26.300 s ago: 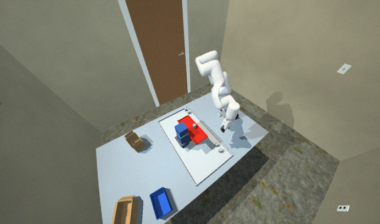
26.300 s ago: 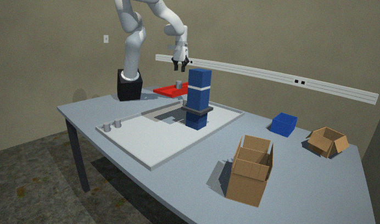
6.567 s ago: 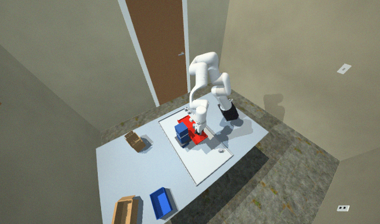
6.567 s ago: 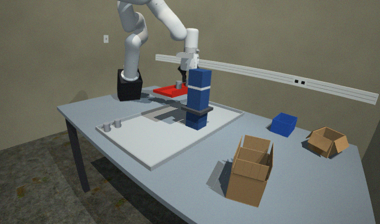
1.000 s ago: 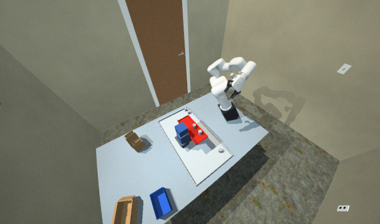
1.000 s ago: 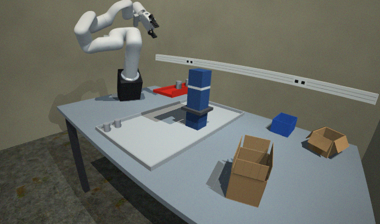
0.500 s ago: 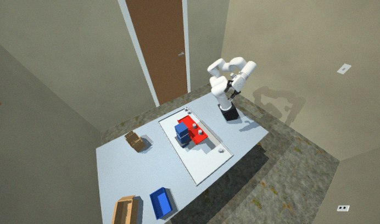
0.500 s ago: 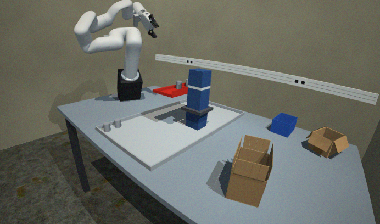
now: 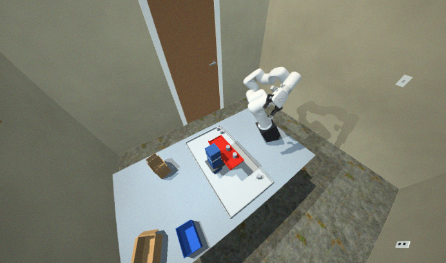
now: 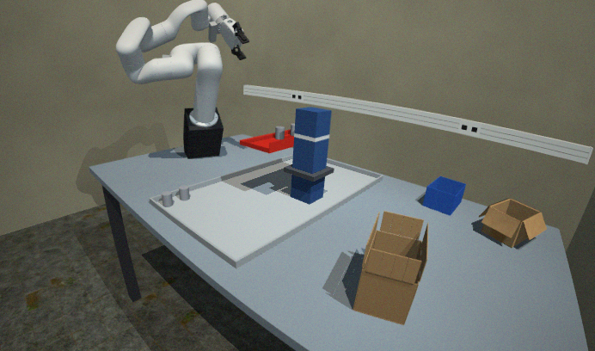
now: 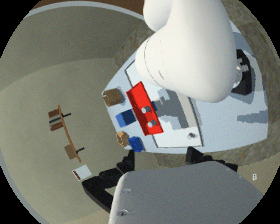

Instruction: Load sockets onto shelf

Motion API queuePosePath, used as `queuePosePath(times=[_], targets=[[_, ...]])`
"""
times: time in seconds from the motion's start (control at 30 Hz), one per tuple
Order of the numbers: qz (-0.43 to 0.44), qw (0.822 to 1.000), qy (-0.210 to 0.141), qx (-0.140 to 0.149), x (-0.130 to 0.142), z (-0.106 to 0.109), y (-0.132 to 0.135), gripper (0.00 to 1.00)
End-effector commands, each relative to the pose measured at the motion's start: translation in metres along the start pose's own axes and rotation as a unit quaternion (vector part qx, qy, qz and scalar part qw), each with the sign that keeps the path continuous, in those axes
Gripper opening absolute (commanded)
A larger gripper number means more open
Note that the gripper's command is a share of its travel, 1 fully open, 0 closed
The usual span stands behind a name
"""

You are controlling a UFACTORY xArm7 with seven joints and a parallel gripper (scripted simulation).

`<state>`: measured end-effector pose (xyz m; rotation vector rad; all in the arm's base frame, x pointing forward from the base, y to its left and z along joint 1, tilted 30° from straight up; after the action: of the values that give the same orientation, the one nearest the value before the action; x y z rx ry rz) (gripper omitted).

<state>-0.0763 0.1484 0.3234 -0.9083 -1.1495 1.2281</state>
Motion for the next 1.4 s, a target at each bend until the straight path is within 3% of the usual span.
queuePosePath(times=[0.0,0.17,0.27,0.3,0.33,0.4,0.47,0.53,0.57,0.6,0.63,0.7,0.73,0.77,0.8,0.87,0.9,0.97,1.03,1.1,1.17,1.37], targets=[[0.001,1.0,0.0,0.002,0.001,0.0,-0.001,1.0],[0.033,0.999,0.011,0.04,0.008,-0.019,-0.023,1.0],[0.074,0.992,0.027,0.097,0.016,-0.054,-0.049,1.0],[0.074,0.992,0.027,0.097,0.016,-0.054,-0.049,1.0],[0.09,0.988,0.034,0.121,0.017,-0.071,-0.058,1.0],[0.09,0.988,0.034,0.121,0.017,-0.071,-0.058,1.0],[0.12,0.976,0.047,0.174,0.015,-0.112,-0.072,1.0],[0.12,0.976,0.047,0.174,0.015,-0.112,-0.072,1.0],[0.133,0.969,0.054,0.202,0.012,-0.134,-0.076,1.0],[0.133,0.969,0.054,0.202,0.012,-0.134,-0.076,1.0],[0.146,0.96,0.059,0.23,0.006,-0.157,-0.079,1.0],[0.146,0.96,0.059,0.23,0.006,-0.157,-0.079,1.0],[0.156,0.951,0.064,0.257,-0.001,-0.179,-0.079,1.0],[0.156,0.951,0.064,0.257,-0.001,-0.179,-0.079,1.0],[0.165,0.942,0.068,0.284,-0.01,-0.2,-0.076,1.0],[0.165,0.942,0.068,0.284,-0.01,-0.2,-0.076,1.0],[0.172,0.933,0.071,0.309,-0.019,-0.219,-0.073,1.0],[0.172,0.933,0.071,0.309,-0.019,-0.219,-0.073,1.0],[0.181,0.916,0.073,0.351,-0.039,-0.25,-0.063,1.0],[0.181,0.916,0.073,0.351,-0.039,-0.25,-0.063,1.0],[0.185,0.902,0.073,0.382,-0.056,-0.269,-0.052,1.0],[0.187,0.89,0.072,0.41,-0.073,-0.285,-0.04,1.0]])
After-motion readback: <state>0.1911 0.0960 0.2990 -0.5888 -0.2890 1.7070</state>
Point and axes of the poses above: the point where the finger pads meet when closed, its own z axis back along the fingers, its own y axis across the jaws, x = y × z, the point moved 6 cm from there along z, back along the fingers, and after that the axes turned 3 degrees about z, right-handed, at the moved point
